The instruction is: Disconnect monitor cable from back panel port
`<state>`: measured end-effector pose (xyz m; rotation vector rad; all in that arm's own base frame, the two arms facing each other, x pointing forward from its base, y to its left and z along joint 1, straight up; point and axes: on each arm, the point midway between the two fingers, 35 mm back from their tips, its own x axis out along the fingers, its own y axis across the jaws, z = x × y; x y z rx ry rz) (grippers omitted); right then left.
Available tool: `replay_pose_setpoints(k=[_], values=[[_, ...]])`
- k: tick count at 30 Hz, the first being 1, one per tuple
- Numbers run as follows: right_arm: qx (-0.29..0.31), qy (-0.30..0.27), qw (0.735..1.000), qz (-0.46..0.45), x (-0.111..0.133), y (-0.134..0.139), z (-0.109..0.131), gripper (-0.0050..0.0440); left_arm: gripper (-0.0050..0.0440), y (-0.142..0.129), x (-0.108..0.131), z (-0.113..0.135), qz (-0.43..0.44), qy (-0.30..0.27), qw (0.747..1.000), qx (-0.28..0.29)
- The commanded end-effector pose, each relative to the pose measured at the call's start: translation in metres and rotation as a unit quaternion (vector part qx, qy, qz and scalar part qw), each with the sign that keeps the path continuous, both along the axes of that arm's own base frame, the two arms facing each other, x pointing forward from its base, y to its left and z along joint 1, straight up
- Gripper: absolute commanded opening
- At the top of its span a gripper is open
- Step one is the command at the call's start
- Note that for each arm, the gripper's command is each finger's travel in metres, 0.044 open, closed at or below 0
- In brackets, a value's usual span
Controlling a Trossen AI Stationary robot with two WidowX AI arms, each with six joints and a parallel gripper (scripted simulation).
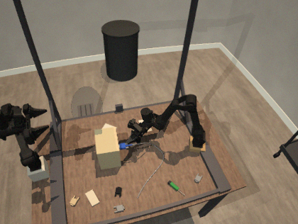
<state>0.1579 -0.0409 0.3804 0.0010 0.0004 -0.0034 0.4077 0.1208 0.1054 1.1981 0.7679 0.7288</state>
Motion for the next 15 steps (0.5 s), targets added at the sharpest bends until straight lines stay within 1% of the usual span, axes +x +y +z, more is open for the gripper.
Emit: replay_pose_setpoints(k=[1,6,9,13,15], values=[[-0.004,-0.001,1.0,0.002,-0.0003,0.0015,0.0033,0.044,0.0,0.0006,0.0006,0.0095,0.001,-0.02,1.0,-0.022],[-0.004,-0.001,1.0,0.002,-0.0003,0.0015,0.0033,0.044,0.0,0.0007,0.0006,0.0097,0.001,-0.022,0.999,-0.027],[-0.004,-0.001,1.0,0.002,-0.0003,0.0015,0.0033,0.044,0.0,0.0011,0.0008,0.0111,0.0,-0.033,0.998,-0.054],[-0.004,-0.001,1.0,0.002,-0.0003,0.0015,0.0033,0.044,0.0,0.0011,0.0008,0.0113,0.0,-0.035,0.998,-0.059],[-0.004,-0.001,1.0,0.002,-0.0003,0.0015,0.0033,0.044,0.0,0.0015,0.0008,0.0122,-0.001,-0.043,0.996,-0.078]])
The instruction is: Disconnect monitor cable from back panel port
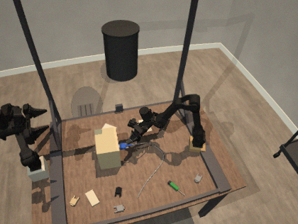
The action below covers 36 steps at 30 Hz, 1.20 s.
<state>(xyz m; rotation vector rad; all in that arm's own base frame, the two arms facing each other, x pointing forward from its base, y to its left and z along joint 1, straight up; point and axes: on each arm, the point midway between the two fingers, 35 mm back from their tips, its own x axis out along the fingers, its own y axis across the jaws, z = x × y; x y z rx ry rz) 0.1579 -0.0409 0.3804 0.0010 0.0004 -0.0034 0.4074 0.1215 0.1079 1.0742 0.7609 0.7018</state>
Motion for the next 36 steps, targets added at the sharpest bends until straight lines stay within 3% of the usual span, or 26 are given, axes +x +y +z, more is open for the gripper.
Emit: replay_pose_setpoints(k=[1,7,36], values=[[-0.004,-0.001,1.0,0.002,-0.0003,0.0015,0.0033,0.044,0.0,0.0009,0.001,0.0101,0.0,-0.023,0.999,-0.029],[-0.004,-0.001,1.0,0.002,-0.0003,0.0015,0.0033,0.044,0.0,0.001,0.0009,0.0103,0.0,-0.025,0.999,-0.034],[-0.004,-0.001,1.0,0.002,-0.0003,0.0015,0.0033,0.044,0.0,0.0037,-0.0004,0.0155,-0.001,-0.076,0.984,-0.16]])
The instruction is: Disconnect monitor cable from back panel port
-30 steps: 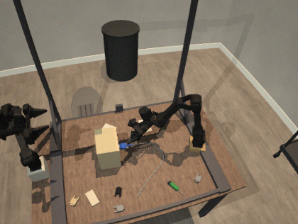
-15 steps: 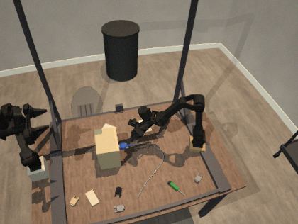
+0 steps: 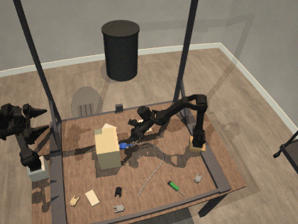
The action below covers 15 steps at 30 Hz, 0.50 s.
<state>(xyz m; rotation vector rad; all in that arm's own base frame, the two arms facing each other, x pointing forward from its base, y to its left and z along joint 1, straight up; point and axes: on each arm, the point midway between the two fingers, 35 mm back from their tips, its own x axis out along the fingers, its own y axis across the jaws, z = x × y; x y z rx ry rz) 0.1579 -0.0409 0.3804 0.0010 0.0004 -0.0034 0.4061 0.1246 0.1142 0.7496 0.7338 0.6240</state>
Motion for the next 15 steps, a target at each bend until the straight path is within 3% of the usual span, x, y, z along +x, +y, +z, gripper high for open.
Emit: replay_pose_setpoints(k=[1,8,15], values=[[-0.004,-0.001,1.0,0.002,-0.0003,0.0015,0.0033,0.044,0.0,0.0007,0.001,0.0094,0.0,-0.016,1.0,-0.013],[-0.004,-0.001,1.0,0.002,-0.0003,0.0015,0.0033,0.044,0.0,0.0015,0.0007,0.0104,0.0,-0.028,0.999,-0.041],[-0.004,-0.001,1.0,0.002,-0.0003,0.0015,0.0033,0.044,0.0168,0.0015,0.0007,0.0104,0.0,-0.028,0.999,-0.041]])
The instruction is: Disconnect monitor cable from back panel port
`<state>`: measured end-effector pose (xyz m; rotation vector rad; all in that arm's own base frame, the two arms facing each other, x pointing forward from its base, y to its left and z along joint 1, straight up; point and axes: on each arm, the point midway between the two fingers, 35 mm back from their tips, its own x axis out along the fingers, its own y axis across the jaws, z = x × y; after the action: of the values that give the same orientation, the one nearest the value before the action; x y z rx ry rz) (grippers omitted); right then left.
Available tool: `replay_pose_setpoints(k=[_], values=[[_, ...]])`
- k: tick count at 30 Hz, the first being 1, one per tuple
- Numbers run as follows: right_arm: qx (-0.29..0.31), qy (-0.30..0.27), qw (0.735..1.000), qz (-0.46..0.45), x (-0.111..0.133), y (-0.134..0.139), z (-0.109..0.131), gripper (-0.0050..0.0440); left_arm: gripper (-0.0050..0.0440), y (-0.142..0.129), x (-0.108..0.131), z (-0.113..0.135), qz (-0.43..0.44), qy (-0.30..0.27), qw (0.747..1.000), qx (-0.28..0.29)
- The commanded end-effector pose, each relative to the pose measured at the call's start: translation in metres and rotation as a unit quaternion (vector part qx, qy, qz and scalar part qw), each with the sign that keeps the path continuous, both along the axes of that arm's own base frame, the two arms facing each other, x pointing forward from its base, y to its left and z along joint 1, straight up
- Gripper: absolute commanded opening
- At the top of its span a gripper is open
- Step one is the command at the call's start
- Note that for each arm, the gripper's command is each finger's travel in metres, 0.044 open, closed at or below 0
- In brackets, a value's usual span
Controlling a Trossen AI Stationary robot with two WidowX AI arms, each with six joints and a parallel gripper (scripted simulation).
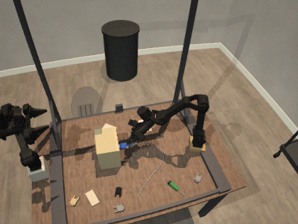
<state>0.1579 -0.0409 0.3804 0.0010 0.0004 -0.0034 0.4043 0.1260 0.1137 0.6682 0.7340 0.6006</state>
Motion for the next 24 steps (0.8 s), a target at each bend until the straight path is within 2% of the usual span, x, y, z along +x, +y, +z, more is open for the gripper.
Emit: replay_pose_setpoints(k=[1,5,7,13,24], values=[[-0.004,-0.001,1.0,0.002,-0.0003,0.0015,0.0033,0.044,0.0192,0.0001,0.0025,0.0109,0.0,-0.017,1.0,-0.002],[-0.004,-0.001,1.0,0.002,-0.0003,0.0015,0.0033,0.044,0.0288,0.0001,0.0025,0.0109,0.0,-0.017,1.0,-0.002],[-0.004,-0.001,1.0,0.002,-0.0003,0.0015,0.0033,0.044,0.0288,0.0001,0.0025,0.0109,0.0,-0.017,1.0,-0.002],[-0.004,-0.001,1.0,0.002,-0.0003,0.0015,0.0033,0.044,0.0432,0.0001,0.0025,0.0109,0.0,-0.017,1.0,-0.002],[-0.004,-0.001,1.0,0.002,-0.0003,0.0015,0.0033,0.044,0.044,0.0001,0.0025,0.0109,0.0,-0.017,1.0,-0.002]])
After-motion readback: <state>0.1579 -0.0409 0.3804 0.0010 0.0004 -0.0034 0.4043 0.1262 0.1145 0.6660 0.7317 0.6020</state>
